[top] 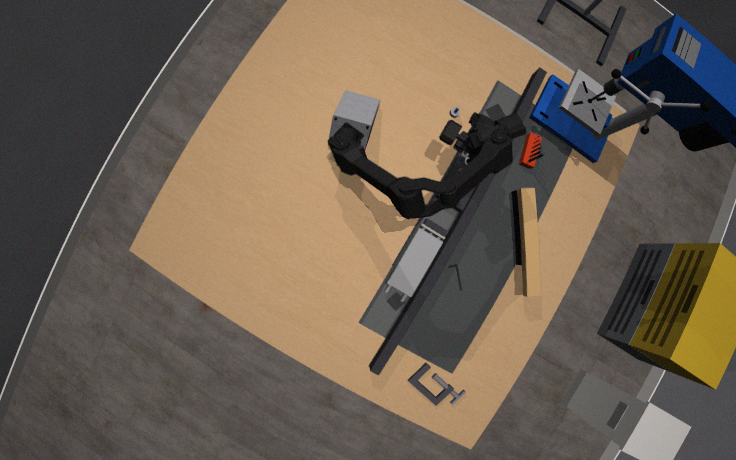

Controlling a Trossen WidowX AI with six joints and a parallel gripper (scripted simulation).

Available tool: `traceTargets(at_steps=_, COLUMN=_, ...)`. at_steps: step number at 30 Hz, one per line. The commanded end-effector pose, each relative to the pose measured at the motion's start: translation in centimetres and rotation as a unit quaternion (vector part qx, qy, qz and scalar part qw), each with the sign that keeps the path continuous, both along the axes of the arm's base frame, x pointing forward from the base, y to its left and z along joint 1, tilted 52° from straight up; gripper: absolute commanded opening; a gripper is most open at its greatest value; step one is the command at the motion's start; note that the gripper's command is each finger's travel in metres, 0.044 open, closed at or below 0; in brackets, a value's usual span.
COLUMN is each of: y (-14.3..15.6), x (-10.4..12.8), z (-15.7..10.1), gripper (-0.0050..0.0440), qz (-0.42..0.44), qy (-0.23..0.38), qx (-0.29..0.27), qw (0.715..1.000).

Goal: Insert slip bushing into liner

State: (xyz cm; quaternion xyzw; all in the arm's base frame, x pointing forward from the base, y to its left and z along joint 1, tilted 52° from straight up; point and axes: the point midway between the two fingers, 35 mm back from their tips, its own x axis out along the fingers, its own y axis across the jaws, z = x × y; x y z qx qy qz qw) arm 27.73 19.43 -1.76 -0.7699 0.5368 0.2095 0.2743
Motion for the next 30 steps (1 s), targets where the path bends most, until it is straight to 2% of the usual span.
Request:
traceTargets(at_steps=1, y=0.5, x=0.9, z=0.4, gripper=-0.0050, qz=0.001, qy=-0.006, qx=0.005, qw=1.000)
traceTargets(at_steps=11, y=0.9, x=2.9, z=0.7, gripper=-0.0050, qz=0.001, qy=-0.006, qx=0.005, qw=1.000)
traceTargets(at_steps=30, y=1.0, x=3.3, z=0.7, gripper=-0.0050, qz=0.001, qy=-0.006, qx=0.005, qw=1.000)
